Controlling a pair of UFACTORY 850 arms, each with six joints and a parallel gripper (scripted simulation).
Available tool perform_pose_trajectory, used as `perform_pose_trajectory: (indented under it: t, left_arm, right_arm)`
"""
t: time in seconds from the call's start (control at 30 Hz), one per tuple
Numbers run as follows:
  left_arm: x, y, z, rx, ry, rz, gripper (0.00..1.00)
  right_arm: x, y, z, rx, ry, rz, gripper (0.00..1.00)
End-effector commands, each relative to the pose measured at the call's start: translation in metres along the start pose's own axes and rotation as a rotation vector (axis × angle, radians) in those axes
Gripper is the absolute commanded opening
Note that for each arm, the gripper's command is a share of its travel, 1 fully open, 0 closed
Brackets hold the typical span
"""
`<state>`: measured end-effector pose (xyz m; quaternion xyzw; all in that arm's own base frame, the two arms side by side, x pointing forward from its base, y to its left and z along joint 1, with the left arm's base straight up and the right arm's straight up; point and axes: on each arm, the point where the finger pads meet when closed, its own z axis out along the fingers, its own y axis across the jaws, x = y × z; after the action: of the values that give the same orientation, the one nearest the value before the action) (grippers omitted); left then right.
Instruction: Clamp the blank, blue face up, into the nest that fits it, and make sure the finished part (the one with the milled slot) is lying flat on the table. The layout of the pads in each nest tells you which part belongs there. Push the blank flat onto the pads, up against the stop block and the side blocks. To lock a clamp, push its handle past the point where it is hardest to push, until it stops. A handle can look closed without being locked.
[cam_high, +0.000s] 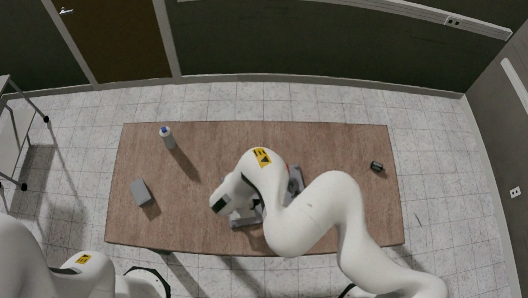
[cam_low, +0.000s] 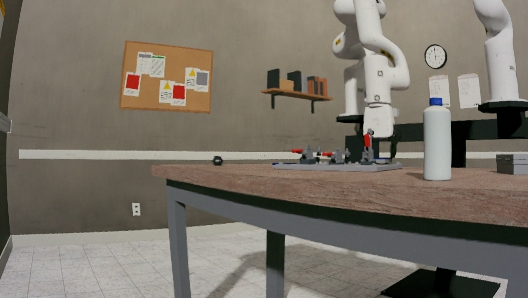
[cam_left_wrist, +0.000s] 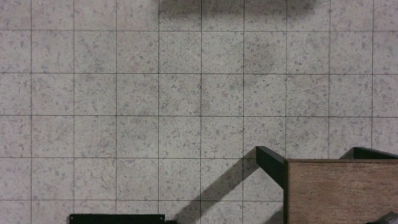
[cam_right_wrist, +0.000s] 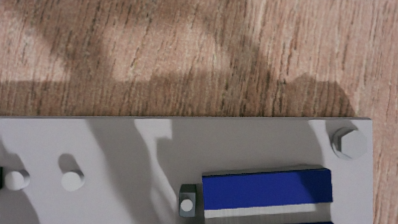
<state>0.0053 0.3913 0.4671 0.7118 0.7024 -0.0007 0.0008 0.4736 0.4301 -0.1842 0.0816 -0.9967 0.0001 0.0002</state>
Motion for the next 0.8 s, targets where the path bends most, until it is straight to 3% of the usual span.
perform_pose_trajectory:
  t: [0.0, 0.67, 0.7, 0.77]
  left_arm:
    - [0.0004, 0.0, -0.0009, 0.0, 0.002, 0.0, 1.0]
    - [0.0004, 0.0, -0.0009, 0.0, 0.002, 0.0, 1.0]
    - [0.0004, 0.0, -0.0009, 0.0, 0.002, 0.0, 1.0]
    - [0.0004, 0.0, -0.0009, 0.0, 0.002, 0.0, 1.0]
  right_arm:
    - [-0.0011, 0.0007, 0.0007, -0.001, -0.002, 0.0, 1.0]
    - [-0.0011, 0.0007, 0.002, -0.001, -0.002, 0.0, 1.0]
    - [-0.0011, 0.0007, 0.002, -0.001, -0.002, 0.0, 0.0]
    - [-0.0011, 0.0007, 0.002, -0.001, -0.002, 0.0, 0.0]
